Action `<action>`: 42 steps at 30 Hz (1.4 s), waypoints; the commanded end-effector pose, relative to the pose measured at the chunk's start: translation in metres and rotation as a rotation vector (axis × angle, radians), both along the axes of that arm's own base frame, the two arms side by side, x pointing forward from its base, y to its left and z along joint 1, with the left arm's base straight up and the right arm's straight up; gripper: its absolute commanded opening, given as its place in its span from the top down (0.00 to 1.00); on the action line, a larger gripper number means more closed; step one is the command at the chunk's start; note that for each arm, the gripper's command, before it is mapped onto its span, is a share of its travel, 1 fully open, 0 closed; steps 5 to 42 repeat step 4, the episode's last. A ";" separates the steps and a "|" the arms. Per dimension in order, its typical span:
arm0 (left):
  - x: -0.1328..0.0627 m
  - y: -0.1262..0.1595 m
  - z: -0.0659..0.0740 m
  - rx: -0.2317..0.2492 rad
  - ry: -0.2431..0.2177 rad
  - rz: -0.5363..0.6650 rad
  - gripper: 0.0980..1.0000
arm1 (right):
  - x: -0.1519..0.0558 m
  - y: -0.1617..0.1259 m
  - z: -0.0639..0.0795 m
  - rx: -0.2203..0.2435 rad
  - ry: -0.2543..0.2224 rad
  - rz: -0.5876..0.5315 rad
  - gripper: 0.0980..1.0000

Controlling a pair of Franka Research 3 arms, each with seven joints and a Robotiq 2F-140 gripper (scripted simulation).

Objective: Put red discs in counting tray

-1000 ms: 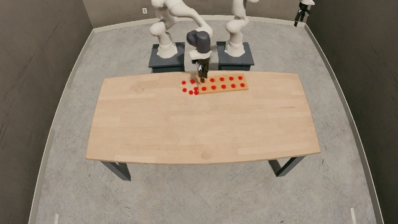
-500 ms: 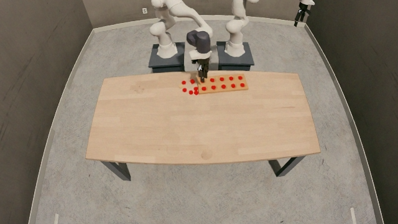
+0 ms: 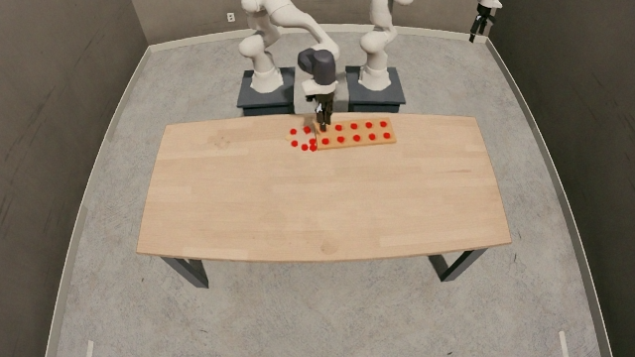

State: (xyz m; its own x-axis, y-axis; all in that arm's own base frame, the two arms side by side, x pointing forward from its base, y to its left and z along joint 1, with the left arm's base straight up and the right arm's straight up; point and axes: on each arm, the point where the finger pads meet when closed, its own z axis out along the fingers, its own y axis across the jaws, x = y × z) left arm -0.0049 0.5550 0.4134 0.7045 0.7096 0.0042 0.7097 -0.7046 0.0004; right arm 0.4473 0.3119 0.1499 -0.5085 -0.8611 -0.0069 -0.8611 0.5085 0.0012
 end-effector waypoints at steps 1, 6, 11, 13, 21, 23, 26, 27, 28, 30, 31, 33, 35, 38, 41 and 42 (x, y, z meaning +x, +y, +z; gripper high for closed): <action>-0.001 0.000 0.000 -0.003 0.003 0.008 0.00 | -0.001 -0.001 -0.001 -0.005 0.003 -0.003 0.76; -0.001 0.000 0.000 -0.003 0.003 0.008 0.00 | -0.001 -0.001 -0.001 -0.005 0.003 -0.003 0.76; -0.001 0.000 0.000 -0.003 0.003 0.008 0.00 | -0.001 -0.001 -0.001 -0.005 0.003 -0.003 0.76; -0.001 0.000 0.000 -0.003 0.003 0.008 0.00 | -0.001 -0.001 -0.001 -0.005 0.003 -0.003 0.76; -0.001 0.000 0.000 -0.003 0.003 0.008 0.00 | -0.001 -0.001 -0.001 -0.005 0.003 -0.003 0.76; -0.001 0.000 0.000 -0.003 0.003 0.008 0.00 | -0.001 -0.001 -0.001 -0.005 0.003 -0.003 0.76; -0.001 0.000 0.000 -0.003 0.003 0.008 0.00 | -0.001 -0.001 -0.001 -0.005 0.003 -0.003 0.76; -0.001 0.000 0.000 -0.003 0.003 0.008 0.00 | -0.001 -0.001 -0.001 -0.005 0.003 -0.003 0.76; -0.001 0.000 0.000 -0.003 0.003 0.008 0.00 | -0.001 -0.001 -0.001 -0.005 0.003 -0.003 0.76; -0.001 0.000 0.000 -0.003 0.003 0.008 0.00 | -0.001 -0.001 -0.001 -0.005 0.003 -0.003 0.76; -0.001 0.000 0.000 -0.003 0.003 0.008 0.00 | -0.001 -0.001 -0.001 -0.005 0.003 -0.003 0.76; -0.001 0.000 0.000 -0.003 0.003 0.008 0.00 | -0.001 -0.001 -0.001 -0.005 0.003 -0.003 0.76; -0.001 0.000 0.000 -0.003 0.003 0.008 0.00 | -0.001 -0.001 -0.001 -0.005 0.003 -0.003 0.76; -0.001 0.000 0.000 -0.003 0.003 0.008 0.00 | -0.001 -0.001 -0.001 -0.005 0.003 -0.003 0.76; -0.001 0.000 0.000 -0.003 0.003 0.008 0.00 | -0.001 -0.001 -0.001 -0.005 0.003 -0.003 0.76; -0.001 0.000 0.000 -0.003 0.003 0.008 0.00 | -0.001 -0.001 -0.001 -0.005 0.003 -0.003 0.76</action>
